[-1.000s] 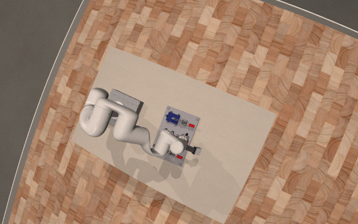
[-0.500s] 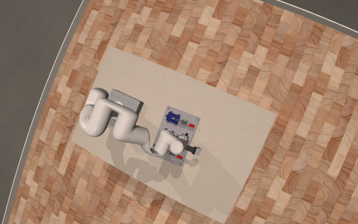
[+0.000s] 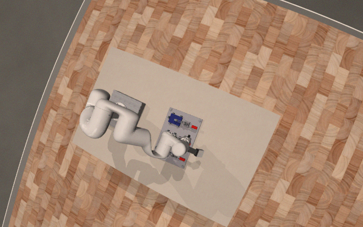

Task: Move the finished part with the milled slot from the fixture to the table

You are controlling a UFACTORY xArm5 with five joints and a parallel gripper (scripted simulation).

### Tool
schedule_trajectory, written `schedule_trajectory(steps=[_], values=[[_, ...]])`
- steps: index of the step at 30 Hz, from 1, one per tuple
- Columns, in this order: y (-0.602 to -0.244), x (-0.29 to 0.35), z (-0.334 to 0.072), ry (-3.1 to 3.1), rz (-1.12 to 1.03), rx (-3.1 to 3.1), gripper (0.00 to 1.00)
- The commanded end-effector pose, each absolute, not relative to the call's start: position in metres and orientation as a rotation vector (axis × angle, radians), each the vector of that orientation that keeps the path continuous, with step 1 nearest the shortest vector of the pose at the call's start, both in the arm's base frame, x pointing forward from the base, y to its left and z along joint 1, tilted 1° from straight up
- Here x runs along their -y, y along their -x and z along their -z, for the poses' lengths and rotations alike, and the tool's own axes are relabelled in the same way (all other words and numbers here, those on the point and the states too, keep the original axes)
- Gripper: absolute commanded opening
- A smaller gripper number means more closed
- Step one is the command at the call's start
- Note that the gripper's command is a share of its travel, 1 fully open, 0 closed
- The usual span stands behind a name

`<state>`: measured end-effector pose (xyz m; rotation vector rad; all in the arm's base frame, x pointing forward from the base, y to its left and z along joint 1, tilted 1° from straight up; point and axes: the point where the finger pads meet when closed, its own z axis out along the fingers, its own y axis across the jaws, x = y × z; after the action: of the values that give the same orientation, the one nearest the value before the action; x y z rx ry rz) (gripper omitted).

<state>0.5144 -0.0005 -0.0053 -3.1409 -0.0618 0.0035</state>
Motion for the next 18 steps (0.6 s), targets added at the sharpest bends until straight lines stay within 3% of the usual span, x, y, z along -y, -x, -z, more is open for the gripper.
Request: schedule_trajectory(steps=[1,18], values=[[-0.5152,0.0007,0.0018,3.141,0.003,0.061,0.00],[-0.5093,0.0008,-0.0072,3.141,0.003,0.061,0.00]])
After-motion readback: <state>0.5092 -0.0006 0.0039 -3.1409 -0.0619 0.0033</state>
